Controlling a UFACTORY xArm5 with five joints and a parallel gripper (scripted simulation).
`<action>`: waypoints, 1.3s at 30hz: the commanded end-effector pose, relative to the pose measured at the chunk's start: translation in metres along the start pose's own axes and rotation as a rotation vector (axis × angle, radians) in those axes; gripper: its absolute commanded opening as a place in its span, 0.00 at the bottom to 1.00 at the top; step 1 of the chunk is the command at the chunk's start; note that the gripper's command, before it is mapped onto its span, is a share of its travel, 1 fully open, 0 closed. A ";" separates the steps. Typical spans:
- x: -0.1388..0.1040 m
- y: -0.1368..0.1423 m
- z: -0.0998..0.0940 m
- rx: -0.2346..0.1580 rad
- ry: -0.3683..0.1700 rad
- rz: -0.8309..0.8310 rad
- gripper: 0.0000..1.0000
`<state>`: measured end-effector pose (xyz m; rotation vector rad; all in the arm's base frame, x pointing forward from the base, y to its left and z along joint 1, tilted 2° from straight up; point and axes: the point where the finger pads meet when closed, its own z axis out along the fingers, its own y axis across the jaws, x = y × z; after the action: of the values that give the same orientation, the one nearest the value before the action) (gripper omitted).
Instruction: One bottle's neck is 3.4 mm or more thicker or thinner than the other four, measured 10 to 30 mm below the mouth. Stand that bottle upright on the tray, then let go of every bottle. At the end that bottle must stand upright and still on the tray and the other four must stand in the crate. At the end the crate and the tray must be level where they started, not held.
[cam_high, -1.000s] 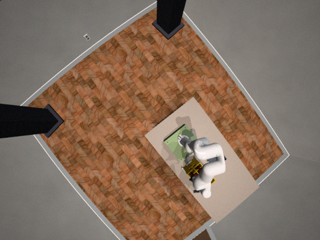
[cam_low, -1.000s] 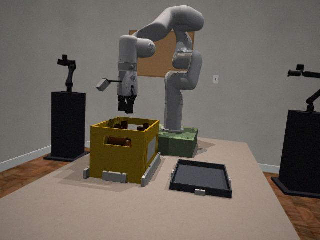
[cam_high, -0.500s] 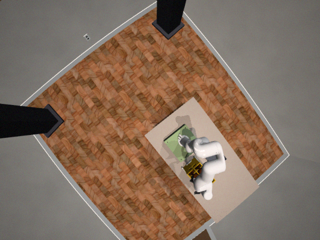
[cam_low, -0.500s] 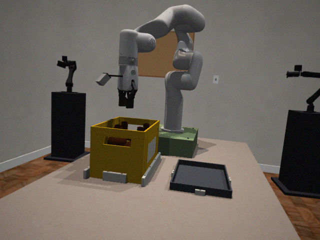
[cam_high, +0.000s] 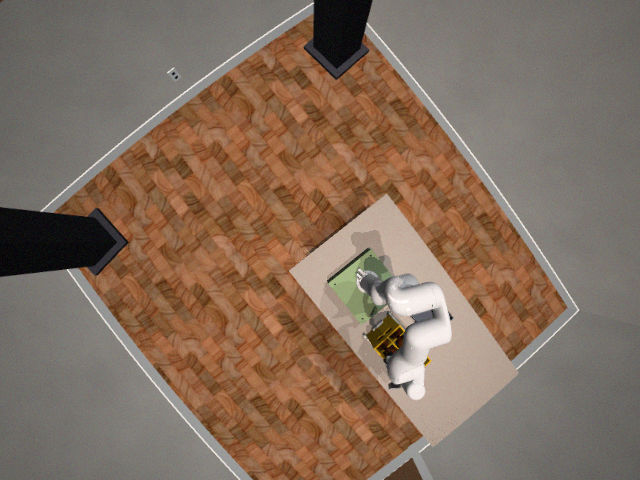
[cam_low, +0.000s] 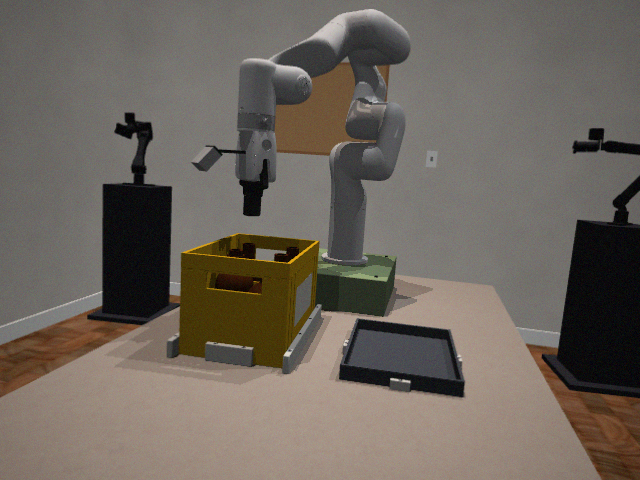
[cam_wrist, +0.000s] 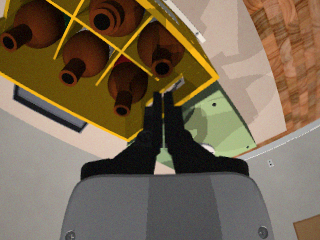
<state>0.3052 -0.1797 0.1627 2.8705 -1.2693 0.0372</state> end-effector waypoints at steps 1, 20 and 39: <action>0.001 0.000 -0.001 0.001 0.003 0.000 0.00; 0.000 -0.001 -0.001 0.001 0.003 0.000 0.00; -0.067 -0.061 -0.002 0.008 0.002 0.000 0.65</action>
<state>0.3040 -0.0900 0.1624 2.8765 -1.2703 0.0389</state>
